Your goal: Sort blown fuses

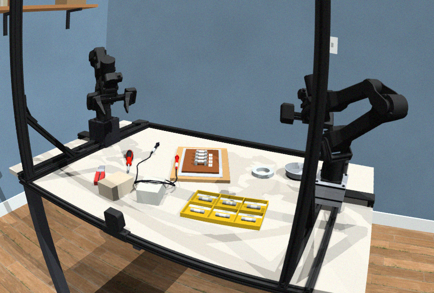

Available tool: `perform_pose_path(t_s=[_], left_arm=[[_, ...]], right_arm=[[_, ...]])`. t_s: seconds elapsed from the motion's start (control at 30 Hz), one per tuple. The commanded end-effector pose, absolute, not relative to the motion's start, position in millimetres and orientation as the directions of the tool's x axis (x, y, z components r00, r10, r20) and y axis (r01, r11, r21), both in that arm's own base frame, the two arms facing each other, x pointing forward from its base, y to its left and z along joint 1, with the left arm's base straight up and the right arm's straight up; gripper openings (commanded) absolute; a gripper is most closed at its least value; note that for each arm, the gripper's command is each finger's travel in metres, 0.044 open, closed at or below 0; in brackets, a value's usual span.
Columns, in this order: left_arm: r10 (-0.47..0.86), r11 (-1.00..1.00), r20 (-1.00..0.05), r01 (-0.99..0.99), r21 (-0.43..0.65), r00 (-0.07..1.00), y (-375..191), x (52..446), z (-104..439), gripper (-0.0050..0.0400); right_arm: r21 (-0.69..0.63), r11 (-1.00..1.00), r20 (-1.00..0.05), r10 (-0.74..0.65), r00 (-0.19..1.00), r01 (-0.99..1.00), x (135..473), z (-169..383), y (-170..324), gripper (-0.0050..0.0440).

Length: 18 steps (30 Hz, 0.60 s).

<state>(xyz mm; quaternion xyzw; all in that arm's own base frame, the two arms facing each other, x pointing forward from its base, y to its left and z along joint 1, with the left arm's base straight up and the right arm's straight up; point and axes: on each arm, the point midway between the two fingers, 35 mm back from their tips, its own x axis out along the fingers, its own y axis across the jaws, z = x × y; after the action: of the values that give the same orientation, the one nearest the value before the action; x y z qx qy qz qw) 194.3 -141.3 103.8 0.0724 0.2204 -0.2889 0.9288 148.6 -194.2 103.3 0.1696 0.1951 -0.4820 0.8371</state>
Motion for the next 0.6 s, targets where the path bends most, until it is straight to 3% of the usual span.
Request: perform_pose_path(t_s=[0.0, 0.57], left_arm=[[-0.477, 0.847, -0.438, 0.531, 0.002, 0.763, -134, 200, 106, 0.04], [-0.233, 0.966, -0.433, 0.257, -0.002, 0.871, -81, 228, 106, 0.04]], right_arm=[[0.076, 0.503, -0.486, -0.735, 0.473, 0.861, 158, 111, -193, 0.04], [0.024, 0.586, -0.704, -0.565, 0.429, 0.81, 155, 109, -184, 0.04]])
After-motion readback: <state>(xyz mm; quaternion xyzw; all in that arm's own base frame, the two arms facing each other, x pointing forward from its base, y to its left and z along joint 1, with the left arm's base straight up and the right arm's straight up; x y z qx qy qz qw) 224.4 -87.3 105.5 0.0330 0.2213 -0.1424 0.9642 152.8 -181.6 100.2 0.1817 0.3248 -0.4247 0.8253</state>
